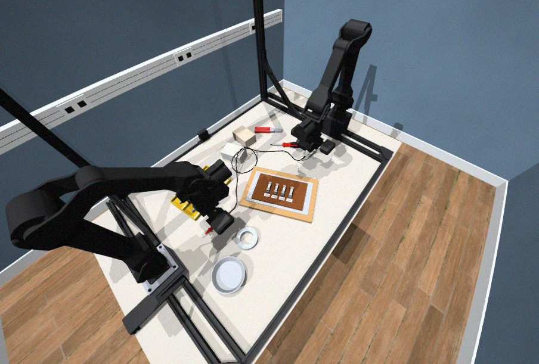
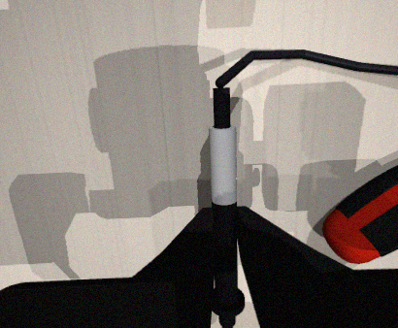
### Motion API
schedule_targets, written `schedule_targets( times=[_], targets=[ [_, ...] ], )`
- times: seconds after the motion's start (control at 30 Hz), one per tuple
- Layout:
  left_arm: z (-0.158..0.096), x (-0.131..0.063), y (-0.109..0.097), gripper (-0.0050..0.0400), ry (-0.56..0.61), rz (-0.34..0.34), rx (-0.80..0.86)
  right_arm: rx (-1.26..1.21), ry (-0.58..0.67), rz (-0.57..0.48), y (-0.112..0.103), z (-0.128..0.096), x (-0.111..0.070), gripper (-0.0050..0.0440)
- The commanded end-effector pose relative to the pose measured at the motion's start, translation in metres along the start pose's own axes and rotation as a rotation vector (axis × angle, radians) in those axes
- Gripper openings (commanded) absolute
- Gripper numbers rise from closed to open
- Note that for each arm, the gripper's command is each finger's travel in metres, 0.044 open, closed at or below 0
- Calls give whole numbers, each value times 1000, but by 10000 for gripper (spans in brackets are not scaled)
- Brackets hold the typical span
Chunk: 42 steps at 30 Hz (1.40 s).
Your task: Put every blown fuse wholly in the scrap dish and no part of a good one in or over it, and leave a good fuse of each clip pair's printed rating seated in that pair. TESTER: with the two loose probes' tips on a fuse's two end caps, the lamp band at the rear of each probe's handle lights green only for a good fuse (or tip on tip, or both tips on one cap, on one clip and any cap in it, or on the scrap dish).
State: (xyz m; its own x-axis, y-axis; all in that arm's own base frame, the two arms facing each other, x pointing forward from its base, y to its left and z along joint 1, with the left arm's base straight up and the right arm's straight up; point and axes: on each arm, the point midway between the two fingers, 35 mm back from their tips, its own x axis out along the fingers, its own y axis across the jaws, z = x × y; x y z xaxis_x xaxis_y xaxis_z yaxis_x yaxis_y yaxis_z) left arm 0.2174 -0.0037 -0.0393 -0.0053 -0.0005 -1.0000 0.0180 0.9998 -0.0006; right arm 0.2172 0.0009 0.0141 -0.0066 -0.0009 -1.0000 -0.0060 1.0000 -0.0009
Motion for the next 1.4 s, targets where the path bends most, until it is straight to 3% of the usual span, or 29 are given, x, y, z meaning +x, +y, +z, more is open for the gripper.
schedule_targets(
  times=[0.0, 0.87, 1.13, 1.17, 1.37],
  targets=[
    [0, 4, 0, -50, -4, 2, -1, 3, -23, 1, 0, 5, -5, 154],
    [0, 26, 0, -50, -4, 1, -1, 3, -23, 1, 0, 5, -5, 154],
    [5, 22, 0, -50, -20, 1, 0, 3, -23, 1, 0, 5, -5, 154],
    [5, 22, 0, 154, -20, 1, 0, 3, -23, 1, 0, 5, -5, 154],
    [5, 22, 0, 154, -20, 1, 0, 3, -23, 1, 0, 5, -5, 154]
  ],
)
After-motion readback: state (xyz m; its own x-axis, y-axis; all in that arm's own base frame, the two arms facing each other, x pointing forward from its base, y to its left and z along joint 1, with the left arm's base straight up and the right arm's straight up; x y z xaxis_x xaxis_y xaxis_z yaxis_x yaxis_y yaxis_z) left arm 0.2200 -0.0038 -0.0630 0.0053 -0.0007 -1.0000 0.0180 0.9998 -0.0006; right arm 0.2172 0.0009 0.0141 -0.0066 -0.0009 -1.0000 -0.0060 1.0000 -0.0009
